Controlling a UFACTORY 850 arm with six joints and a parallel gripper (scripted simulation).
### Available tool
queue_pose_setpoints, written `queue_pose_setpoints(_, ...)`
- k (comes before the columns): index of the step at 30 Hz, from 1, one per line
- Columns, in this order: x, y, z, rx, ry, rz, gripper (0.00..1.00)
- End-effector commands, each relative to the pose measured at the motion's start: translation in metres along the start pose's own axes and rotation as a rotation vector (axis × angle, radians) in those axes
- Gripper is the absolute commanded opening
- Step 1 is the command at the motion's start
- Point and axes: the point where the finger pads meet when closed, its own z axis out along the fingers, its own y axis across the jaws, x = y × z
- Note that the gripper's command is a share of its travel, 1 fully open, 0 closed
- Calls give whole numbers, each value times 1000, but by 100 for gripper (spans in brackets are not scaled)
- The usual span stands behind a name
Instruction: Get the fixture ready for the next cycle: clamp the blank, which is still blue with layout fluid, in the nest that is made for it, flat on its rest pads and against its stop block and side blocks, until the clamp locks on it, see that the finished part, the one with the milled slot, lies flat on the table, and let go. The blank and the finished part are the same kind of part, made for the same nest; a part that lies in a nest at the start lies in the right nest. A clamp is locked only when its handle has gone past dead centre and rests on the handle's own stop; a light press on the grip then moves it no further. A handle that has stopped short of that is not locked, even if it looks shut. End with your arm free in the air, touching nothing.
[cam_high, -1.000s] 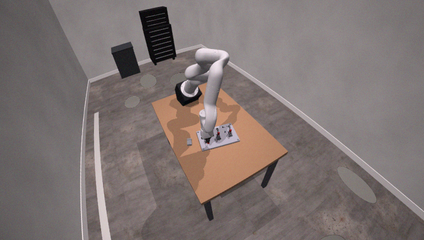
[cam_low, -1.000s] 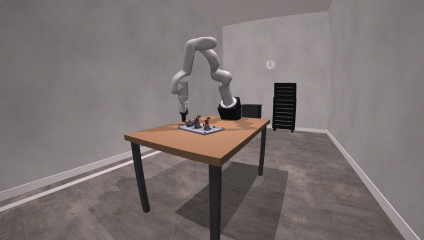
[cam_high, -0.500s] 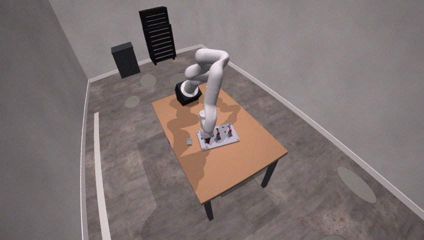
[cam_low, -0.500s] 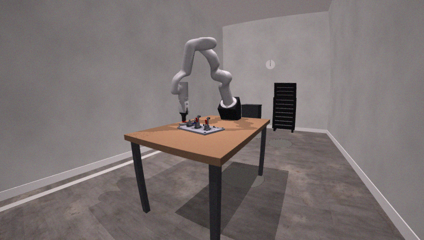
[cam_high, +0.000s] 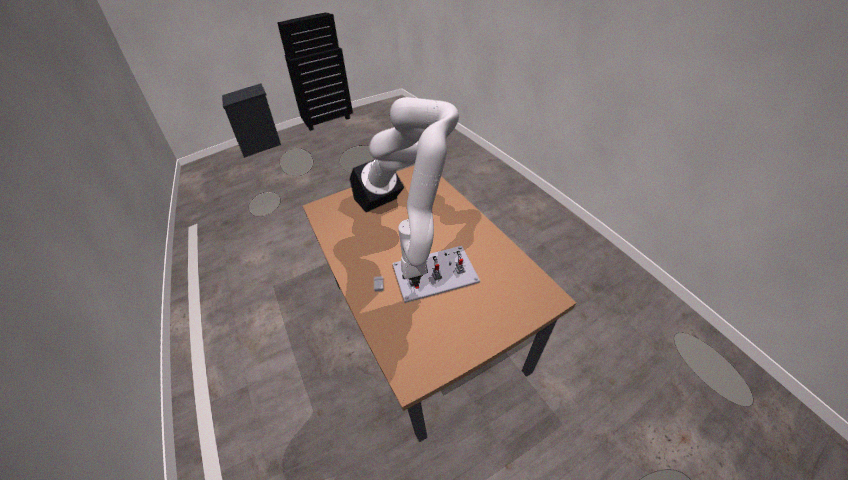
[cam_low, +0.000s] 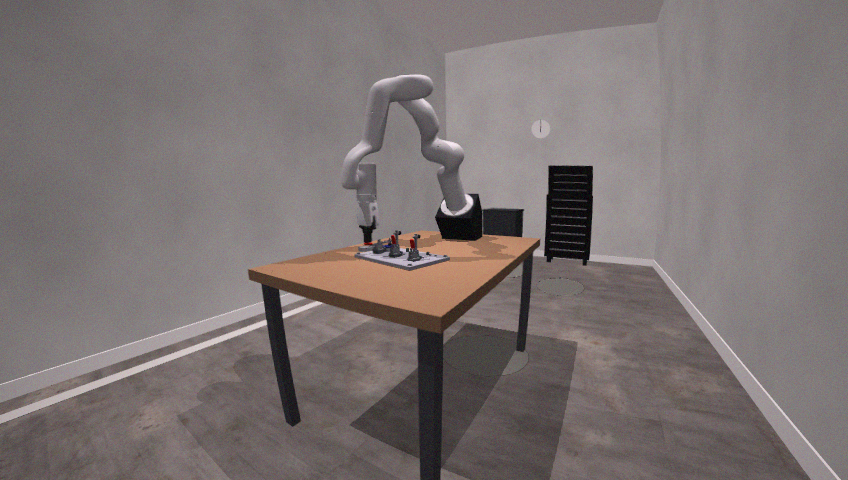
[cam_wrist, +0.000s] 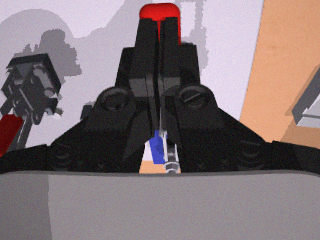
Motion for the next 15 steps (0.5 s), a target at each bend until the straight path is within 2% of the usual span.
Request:
queue_pose_setpoints(1,1,0,0,0,2,0,0)
queue_pose_setpoints(15,1,0,2,0,2,0,0)
